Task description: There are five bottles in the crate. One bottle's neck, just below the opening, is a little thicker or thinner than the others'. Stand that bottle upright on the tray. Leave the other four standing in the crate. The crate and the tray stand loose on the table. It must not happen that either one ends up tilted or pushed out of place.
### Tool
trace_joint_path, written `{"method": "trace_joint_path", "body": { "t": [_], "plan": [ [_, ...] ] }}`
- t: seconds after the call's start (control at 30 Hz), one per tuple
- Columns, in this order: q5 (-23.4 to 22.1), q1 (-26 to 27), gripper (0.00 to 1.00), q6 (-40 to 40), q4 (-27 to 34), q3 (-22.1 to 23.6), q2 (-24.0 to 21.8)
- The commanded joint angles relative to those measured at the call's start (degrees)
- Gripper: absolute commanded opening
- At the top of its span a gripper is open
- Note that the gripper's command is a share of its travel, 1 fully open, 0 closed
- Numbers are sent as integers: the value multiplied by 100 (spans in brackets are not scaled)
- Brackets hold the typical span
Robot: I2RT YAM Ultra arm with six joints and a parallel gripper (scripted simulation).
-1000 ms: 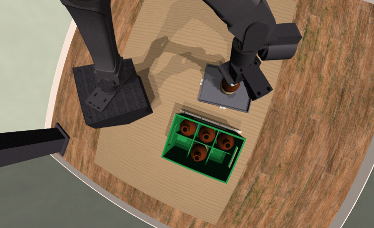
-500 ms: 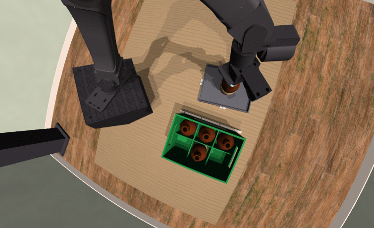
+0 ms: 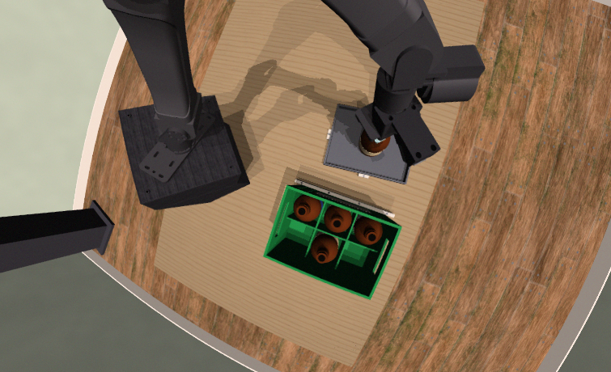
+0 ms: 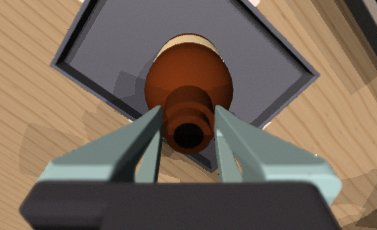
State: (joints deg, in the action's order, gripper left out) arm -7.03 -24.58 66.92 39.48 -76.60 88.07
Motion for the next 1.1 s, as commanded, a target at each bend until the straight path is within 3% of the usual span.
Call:
{"method": "trace_joint_path", "body": {
  "t": [0.0,1.07],
  "plan": [
    [109,10,0,48,-117,-92,-66],
    [122,-12,0,57,-190,15,-86]
  ]
}}
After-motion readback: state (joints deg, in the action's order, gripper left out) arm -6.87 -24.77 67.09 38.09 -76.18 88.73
